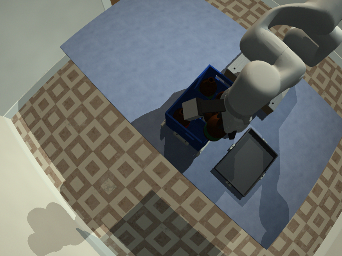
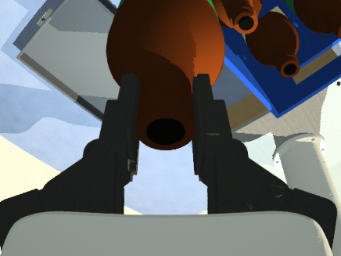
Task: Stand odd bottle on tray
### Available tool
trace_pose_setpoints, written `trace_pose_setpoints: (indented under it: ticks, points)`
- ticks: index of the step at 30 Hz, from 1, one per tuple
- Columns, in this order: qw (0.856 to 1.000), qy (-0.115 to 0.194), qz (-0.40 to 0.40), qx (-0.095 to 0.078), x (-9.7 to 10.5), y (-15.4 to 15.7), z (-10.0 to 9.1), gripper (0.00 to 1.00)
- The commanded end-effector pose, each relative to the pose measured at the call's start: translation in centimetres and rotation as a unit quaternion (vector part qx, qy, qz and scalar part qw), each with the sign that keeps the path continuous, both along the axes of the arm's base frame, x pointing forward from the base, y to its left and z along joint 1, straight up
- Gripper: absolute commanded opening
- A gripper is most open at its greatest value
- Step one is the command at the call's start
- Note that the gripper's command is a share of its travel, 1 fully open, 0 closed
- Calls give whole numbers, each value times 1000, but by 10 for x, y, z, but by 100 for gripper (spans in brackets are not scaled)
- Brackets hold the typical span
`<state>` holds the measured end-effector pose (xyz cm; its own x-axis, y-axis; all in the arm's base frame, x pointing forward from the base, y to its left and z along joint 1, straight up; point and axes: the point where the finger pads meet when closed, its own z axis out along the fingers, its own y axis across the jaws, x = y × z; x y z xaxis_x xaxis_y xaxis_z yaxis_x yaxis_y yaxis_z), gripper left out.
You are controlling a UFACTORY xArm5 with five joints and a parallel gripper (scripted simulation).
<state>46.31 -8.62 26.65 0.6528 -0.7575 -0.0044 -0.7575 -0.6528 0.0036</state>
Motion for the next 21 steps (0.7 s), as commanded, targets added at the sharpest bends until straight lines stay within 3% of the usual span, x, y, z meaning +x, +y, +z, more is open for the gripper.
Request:
trace_pose_setpoints:
  ticks: [1, 21]
  points:
    - [1000, -2, 0, 0, 0, 6, 2, 0]
    - [1000, -2, 0, 0, -5, 44, 2, 0]
